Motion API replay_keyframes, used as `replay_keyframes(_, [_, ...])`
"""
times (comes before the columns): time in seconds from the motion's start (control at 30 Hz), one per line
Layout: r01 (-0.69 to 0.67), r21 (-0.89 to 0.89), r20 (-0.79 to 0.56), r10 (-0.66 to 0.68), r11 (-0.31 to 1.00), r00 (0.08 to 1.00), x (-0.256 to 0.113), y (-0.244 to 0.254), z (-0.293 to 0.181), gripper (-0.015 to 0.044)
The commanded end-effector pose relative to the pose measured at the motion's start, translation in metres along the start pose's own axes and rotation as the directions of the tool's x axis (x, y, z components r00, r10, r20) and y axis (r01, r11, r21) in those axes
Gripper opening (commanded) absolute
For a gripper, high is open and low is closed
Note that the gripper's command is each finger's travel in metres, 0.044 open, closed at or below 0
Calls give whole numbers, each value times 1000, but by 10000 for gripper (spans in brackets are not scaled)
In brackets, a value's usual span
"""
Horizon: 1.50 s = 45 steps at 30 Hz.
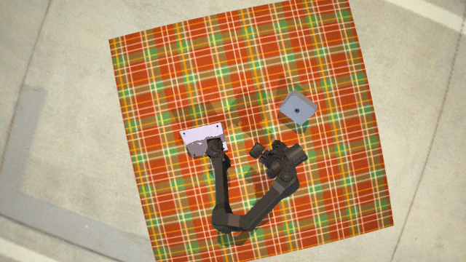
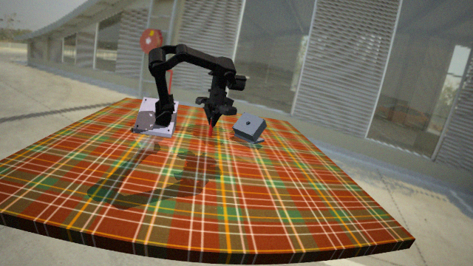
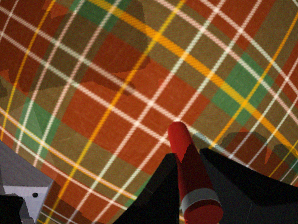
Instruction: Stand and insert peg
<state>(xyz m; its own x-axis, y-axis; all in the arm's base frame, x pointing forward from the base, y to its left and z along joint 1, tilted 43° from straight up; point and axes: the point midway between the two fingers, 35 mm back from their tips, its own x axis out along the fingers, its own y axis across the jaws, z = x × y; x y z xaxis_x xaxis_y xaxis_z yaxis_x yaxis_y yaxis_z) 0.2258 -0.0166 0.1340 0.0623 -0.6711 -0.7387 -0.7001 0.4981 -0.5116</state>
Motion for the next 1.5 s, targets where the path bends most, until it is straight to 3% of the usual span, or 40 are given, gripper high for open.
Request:
replay_keyframes(0.0, [2,7,5,-2,1000,1000,-17,0,0,0])
replay_keyframes(1.47, [-6,-101,342,41,995,939,-27,13,70,0])
